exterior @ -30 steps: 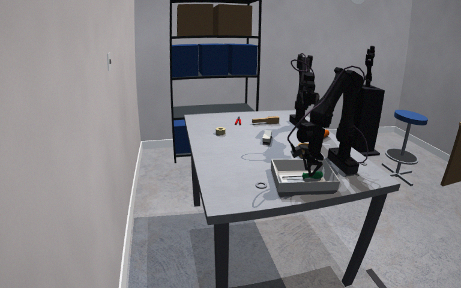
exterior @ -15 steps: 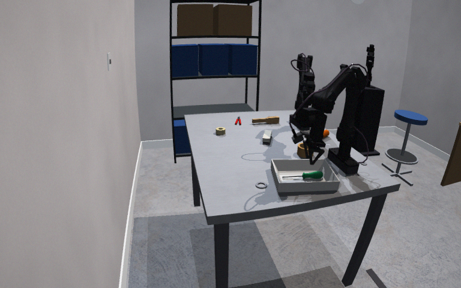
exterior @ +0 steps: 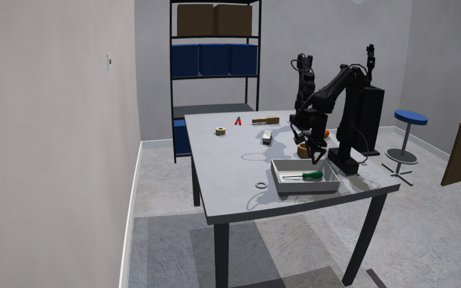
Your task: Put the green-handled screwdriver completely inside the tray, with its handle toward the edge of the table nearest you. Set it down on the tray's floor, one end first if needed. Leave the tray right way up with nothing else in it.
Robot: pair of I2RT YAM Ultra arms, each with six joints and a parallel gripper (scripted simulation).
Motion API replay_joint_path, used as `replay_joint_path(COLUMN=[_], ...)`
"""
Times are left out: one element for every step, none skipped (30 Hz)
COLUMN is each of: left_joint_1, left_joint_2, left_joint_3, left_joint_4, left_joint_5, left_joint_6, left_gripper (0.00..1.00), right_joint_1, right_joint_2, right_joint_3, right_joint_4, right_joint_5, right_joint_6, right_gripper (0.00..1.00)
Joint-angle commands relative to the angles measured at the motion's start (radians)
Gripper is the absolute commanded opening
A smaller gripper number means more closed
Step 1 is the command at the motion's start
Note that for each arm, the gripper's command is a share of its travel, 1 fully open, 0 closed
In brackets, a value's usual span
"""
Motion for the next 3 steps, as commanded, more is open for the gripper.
replay_joint_path(left_joint_1=[-0.003, -0.003, -0.003], left_joint_2=[0.003, 0.003, 0.003], left_joint_3=[0.009, 0.009, 0.009], left_joint_4=[-0.018, -0.018, -0.018], left_joint_5=[0.002, 0.002, 0.002], left_joint_6=[0.002, 0.002, 0.002], left_gripper=[0.65, 0.65, 0.65], right_joint_1=[0.002, 0.002, 0.002], right_joint_2=[-0.014, -0.014, -0.014], right_joint_3=[0.007, 0.007, 0.007], right_joint_4=[0.006, 0.006, 0.006], right_joint_5=[0.003, 0.003, 0.003], right_joint_6=[0.003, 0.003, 0.003], right_gripper=[0.65, 0.65, 0.65])
